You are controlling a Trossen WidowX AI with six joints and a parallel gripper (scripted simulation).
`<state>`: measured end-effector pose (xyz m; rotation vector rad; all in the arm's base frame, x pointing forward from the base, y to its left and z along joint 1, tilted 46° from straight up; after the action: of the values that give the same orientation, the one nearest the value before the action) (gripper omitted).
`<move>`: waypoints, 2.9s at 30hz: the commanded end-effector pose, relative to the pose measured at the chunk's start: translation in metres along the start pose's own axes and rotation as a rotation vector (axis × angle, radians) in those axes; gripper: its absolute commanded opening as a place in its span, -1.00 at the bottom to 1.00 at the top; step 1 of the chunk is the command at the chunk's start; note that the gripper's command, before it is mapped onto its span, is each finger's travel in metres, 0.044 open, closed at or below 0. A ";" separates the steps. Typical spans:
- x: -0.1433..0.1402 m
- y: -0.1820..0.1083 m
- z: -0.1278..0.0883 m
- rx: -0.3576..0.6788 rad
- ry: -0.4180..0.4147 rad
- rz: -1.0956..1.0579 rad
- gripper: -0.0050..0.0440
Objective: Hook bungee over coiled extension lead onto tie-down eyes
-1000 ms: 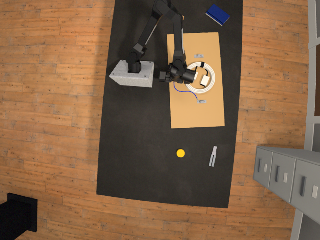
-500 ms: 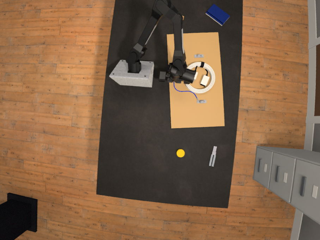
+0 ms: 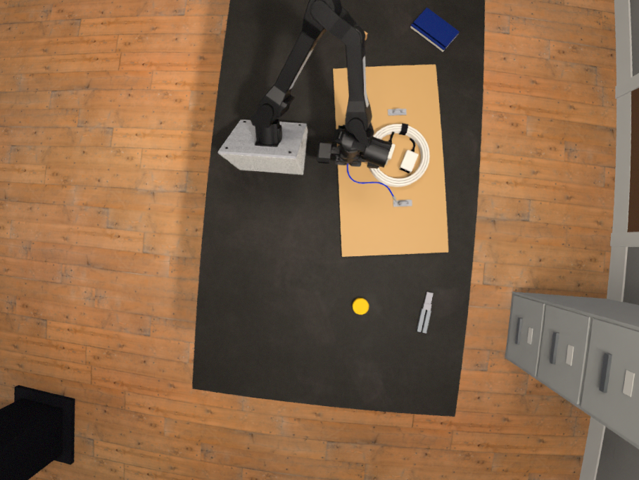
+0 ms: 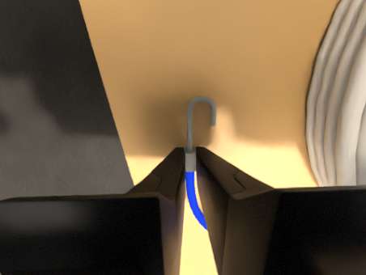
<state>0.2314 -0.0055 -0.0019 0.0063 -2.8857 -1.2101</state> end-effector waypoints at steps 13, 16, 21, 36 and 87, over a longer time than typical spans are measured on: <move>-0.006 0.001 -0.025 0.014 -0.021 -0.020 -0.97; -0.006 0.001 -0.030 0.014 -0.021 -0.020 -1.00; -0.005 0.001 -0.038 0.014 -0.020 -0.020 -1.00; -0.003 0.002 -0.056 0.012 -0.019 -0.019 -1.00; -0.065 0.070 -0.058 0.028 -0.051 -0.086 -1.00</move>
<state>0.2913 -0.0018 0.0777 0.0825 -2.9533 -1.1895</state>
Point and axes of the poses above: the point midway between the two fingers, 35 mm back from their tips, its own z axis out along the fingers, its own x axis across the jaws, y = z × x, the point moved 10 cm from there along -z, back along the fingers
